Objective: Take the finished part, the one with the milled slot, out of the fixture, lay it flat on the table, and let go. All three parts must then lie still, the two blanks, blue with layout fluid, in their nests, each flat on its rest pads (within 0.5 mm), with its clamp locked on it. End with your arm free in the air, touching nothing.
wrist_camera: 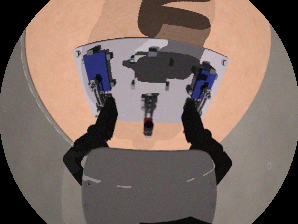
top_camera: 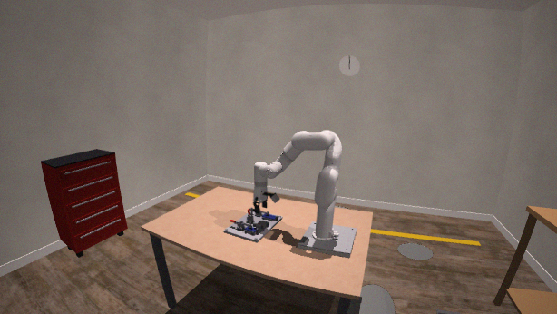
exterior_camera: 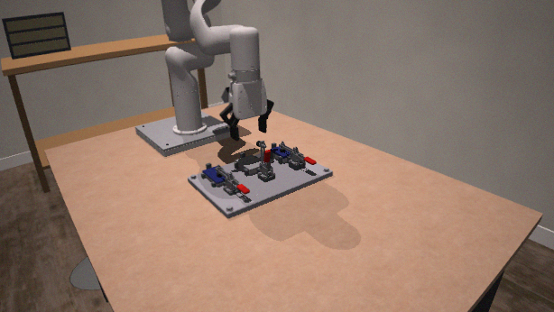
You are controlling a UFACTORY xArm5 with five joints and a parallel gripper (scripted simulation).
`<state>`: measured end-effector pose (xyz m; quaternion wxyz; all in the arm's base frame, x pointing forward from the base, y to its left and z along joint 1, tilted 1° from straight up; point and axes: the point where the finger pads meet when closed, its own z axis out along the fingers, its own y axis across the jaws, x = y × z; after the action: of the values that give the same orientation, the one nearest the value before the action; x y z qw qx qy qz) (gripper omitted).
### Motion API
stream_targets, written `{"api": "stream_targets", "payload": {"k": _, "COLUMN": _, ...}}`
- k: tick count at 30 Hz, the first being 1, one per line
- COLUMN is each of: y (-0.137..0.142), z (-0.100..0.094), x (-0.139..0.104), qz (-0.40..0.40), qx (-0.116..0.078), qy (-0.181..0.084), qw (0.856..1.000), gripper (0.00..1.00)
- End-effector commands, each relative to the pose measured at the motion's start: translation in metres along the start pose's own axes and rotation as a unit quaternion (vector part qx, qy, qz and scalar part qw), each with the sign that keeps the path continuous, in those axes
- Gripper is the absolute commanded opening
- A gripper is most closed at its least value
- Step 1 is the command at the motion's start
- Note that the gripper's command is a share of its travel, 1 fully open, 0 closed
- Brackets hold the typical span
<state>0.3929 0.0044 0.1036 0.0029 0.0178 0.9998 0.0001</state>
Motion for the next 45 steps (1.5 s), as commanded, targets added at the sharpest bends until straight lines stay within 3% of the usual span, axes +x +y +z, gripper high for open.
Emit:
{"api": "stream_targets", "payload": {"k": 1, "y": 0.000, "z": -0.001, "x": -0.001, "qz": 0.000, "qx": 0.000, "qy": -0.002, "qw": 1.000, "gripper": 1.00}}
{"api": "stream_targets", "payload": {"k": 11, "y": 0.000, "z": 0.008, "x": -0.001, "qz": 0.000, "qx": 0.000, "qy": -0.002, "qw": 1.000, "gripper": 1.00}}
{"api": "stream_targets", "payload": {"k": 26, "y": 0.000, "z": 0.046, "x": -0.001, "qz": 0.000, "qx": 0.000, "qy": -0.002, "qw": 1.000, "gripper": 1.00}}
{"api": "stream_targets", "payload": {"k": 45, "y": 0.000, "z": 0.054, "x": -0.001, "qz": 0.000, "qx": 0.000, "qy": -0.002, "qw": 1.000, "gripper": 1.00}}
